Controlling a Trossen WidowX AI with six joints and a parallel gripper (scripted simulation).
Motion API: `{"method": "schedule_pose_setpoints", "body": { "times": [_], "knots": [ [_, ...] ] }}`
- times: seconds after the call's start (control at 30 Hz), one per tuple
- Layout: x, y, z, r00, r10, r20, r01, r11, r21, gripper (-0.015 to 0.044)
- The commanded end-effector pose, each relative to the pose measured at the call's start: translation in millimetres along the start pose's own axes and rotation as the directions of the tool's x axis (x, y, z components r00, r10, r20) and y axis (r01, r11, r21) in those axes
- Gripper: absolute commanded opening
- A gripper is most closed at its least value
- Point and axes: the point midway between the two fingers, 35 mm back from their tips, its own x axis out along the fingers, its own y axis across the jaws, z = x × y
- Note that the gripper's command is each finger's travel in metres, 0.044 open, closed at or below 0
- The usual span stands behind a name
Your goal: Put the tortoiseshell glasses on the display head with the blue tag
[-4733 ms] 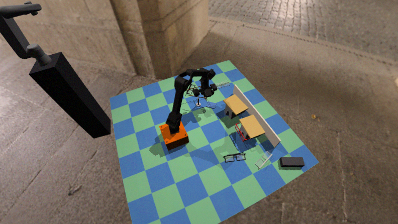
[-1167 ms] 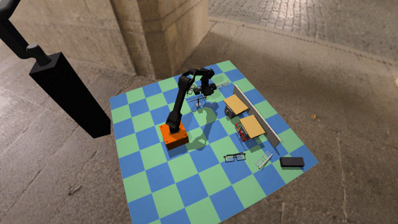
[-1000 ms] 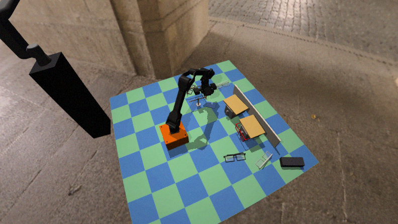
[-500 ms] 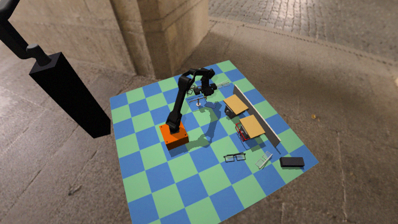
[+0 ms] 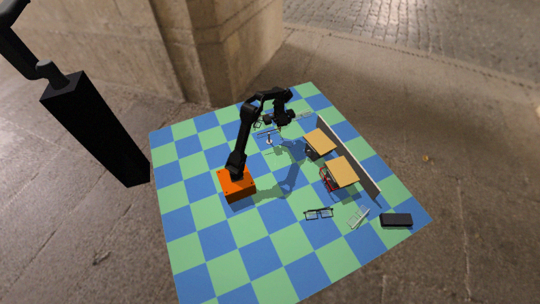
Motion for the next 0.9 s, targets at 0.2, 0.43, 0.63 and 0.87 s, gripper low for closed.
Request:
{"method": "schedule_pose_setpoints", "body": {
  "times": [0.2, 0.43, 0.63, 0.87],
  "knots": [
    [-18.2, 5.5, 18.0, 1.000, 0.009, -0.006, -0.009, 1.000, -0.004, 0.0000],
    [-20.1, 13.4, 68.1, 1.000, 0.010, 0.001, -0.010, 1.000, -0.005, 0.0000],
    [-21.1, 14.2, 110.5, 1.000, 0.009, 0.006, -0.009, 1.000, -0.005, 0.0000],
    [-21.5, 8.2, 157.9, 1.000, 0.008, 0.011, -0.008, 1.000, -0.005, 0.0000]
  ]
}}
